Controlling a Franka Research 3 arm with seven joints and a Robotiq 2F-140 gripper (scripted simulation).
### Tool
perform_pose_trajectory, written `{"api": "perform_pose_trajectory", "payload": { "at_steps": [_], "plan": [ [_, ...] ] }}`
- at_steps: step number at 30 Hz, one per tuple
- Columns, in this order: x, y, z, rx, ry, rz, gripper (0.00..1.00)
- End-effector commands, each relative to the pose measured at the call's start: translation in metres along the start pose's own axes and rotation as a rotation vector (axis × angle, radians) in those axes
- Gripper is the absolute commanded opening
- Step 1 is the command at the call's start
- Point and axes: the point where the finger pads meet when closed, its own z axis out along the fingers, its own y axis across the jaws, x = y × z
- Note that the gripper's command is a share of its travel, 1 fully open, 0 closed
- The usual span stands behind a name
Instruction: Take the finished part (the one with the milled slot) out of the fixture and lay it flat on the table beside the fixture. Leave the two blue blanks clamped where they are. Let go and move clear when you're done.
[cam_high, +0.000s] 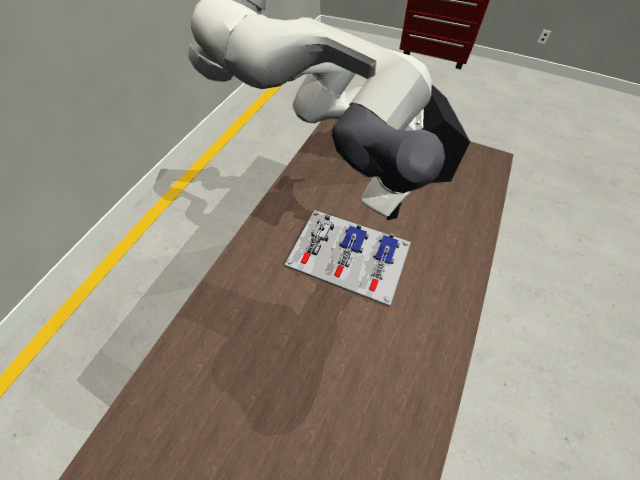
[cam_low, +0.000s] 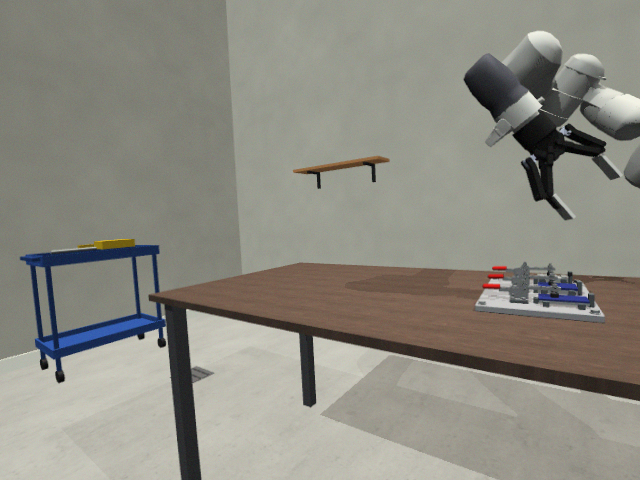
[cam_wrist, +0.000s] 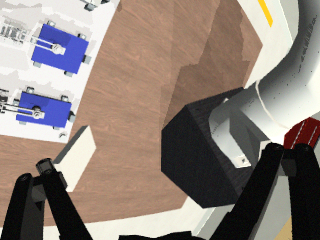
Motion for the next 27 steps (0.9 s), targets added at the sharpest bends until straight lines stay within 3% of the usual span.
{"api": "perform_pose_trajectory", "payload": {
  "at_steps": [1, 16, 17, 27],
  "plan": [
    [0.001, -0.002, 0.001, 0.008, 0.001, -0.05, 1.0],
    [0.001, -0.002, 0.001, 0.008, 0.001, -0.05, 1.0],
    [0.017, 0.0, 0.001, 0.057, 0.011, -0.123, 1.0],
    [0.017, 0.0, 0.001, 0.057, 0.011, -0.123, 1.0]
  ]
}}
